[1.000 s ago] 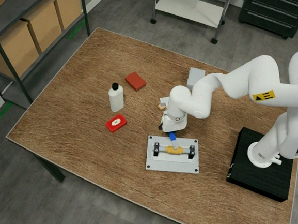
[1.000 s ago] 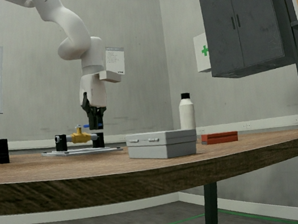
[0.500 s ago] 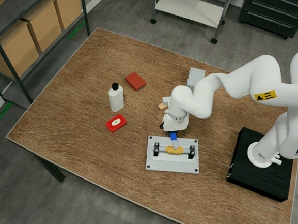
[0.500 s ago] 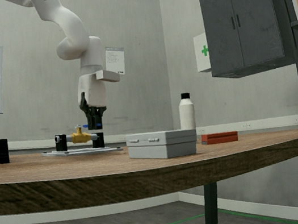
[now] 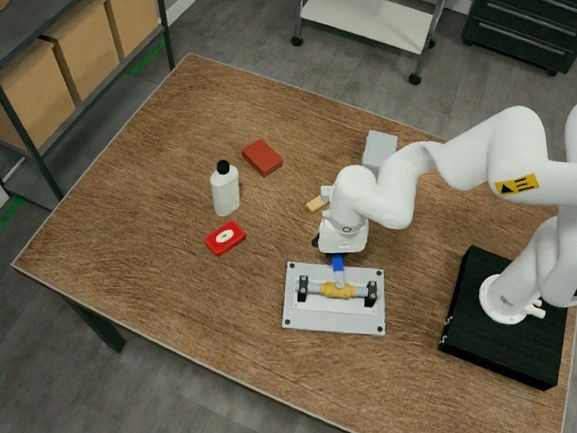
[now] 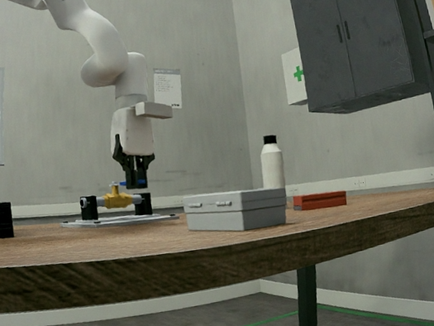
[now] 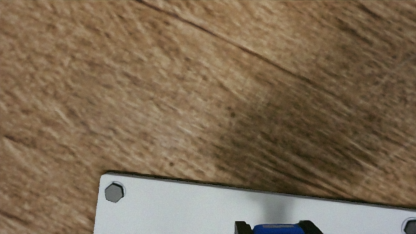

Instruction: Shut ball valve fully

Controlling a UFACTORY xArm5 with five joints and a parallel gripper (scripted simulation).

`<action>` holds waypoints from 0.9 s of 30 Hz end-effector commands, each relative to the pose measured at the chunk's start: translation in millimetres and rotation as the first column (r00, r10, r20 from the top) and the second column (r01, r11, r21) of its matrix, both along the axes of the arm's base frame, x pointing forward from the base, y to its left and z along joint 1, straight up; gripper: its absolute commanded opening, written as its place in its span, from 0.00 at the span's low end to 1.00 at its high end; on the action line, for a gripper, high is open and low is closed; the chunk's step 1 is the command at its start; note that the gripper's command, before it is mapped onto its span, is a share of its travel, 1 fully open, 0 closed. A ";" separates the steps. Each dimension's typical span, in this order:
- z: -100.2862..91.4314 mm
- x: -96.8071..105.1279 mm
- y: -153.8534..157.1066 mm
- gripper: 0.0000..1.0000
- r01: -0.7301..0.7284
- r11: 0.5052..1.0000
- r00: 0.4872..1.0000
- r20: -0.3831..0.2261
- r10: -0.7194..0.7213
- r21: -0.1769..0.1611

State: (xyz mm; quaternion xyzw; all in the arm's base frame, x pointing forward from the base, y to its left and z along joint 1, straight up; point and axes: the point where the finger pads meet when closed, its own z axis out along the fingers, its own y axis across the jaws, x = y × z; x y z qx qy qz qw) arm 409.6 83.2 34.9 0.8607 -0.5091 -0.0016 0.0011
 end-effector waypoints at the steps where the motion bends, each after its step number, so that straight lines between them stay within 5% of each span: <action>1: 0.6 -1.2 -1.2 0.00 0.025 1.000 1.000 0.001 -0.025 0.000; 27: 0.6 -10.8 -5.4 0.00 0.165 0.986 0.986 0.001 -0.165 -0.001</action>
